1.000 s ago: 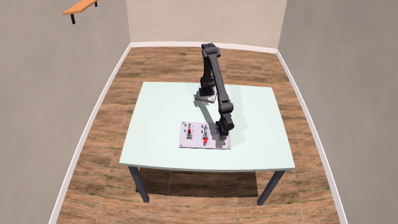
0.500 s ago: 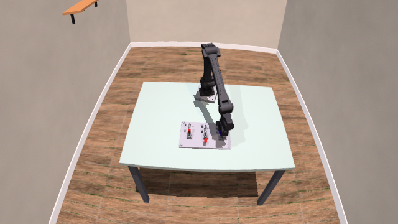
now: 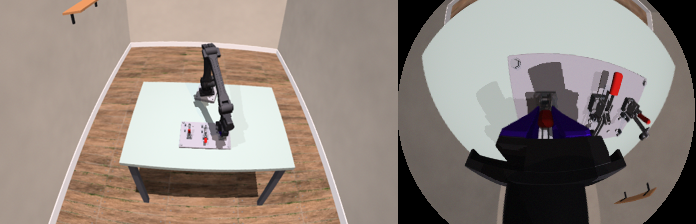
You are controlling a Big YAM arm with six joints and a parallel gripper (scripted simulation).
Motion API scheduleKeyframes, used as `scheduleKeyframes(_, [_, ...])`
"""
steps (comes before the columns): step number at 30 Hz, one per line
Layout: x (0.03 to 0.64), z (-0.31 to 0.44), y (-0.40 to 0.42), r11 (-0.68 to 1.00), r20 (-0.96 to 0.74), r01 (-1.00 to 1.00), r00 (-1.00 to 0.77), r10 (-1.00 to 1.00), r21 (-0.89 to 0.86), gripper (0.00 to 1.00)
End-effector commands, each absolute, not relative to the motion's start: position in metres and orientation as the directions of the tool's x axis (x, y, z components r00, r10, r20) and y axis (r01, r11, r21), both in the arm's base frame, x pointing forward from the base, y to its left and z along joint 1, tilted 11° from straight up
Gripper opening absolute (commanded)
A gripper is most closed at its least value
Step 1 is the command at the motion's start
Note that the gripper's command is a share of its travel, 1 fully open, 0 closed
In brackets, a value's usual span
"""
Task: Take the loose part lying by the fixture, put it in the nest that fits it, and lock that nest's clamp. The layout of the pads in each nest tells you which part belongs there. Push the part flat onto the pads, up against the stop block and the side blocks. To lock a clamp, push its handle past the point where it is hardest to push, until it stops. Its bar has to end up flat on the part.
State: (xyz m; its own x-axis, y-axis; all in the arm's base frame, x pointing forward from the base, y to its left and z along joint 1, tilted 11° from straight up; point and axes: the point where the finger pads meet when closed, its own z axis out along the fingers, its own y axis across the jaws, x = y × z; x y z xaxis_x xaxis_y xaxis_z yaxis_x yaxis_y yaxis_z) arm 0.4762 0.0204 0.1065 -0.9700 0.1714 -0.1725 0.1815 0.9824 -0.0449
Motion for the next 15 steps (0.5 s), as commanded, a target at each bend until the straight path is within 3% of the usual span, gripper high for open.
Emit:
scheduleKeyframes(1, [0.514, 0.121, 0.012, 0.981, -0.229, 0.191, -0.957, 0.179, -0.032, 0.0])
scheduleKeyframes(15, [0.527, 0.117, 0.009, 0.981, -0.229, 0.191, -0.957, 0.179, -0.034, 0.0])
